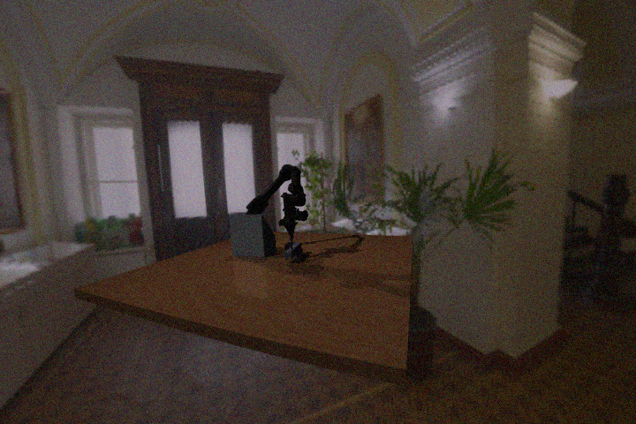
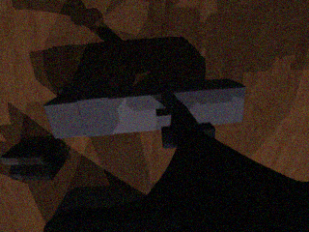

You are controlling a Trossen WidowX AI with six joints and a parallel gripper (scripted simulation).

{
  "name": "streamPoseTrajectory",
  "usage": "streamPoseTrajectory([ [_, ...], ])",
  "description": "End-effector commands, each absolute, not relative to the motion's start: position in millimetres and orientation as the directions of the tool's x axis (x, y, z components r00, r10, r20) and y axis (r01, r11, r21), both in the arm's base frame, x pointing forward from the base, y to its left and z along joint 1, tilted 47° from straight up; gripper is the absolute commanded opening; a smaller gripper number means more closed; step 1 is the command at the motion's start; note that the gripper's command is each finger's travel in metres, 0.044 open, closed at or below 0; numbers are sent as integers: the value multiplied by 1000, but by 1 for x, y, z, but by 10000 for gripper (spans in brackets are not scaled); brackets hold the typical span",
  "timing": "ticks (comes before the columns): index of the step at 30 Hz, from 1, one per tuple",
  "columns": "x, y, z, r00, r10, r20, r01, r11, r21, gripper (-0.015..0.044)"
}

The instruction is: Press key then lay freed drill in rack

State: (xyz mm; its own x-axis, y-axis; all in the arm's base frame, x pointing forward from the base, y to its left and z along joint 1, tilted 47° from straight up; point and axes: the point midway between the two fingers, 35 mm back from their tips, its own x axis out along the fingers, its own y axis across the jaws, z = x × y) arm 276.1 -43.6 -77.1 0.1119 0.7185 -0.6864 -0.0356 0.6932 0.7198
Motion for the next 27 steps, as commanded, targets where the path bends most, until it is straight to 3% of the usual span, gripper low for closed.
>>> streamPoseTrajectory([
  [1,275,-37,-82,94,723,-684,-35,689,724,0],
  [20,272,-28,-89,94,724,-684,-34,689,724,0],
  [27,273,-74,-50,94,721,-687,-34,692,722,184],
])
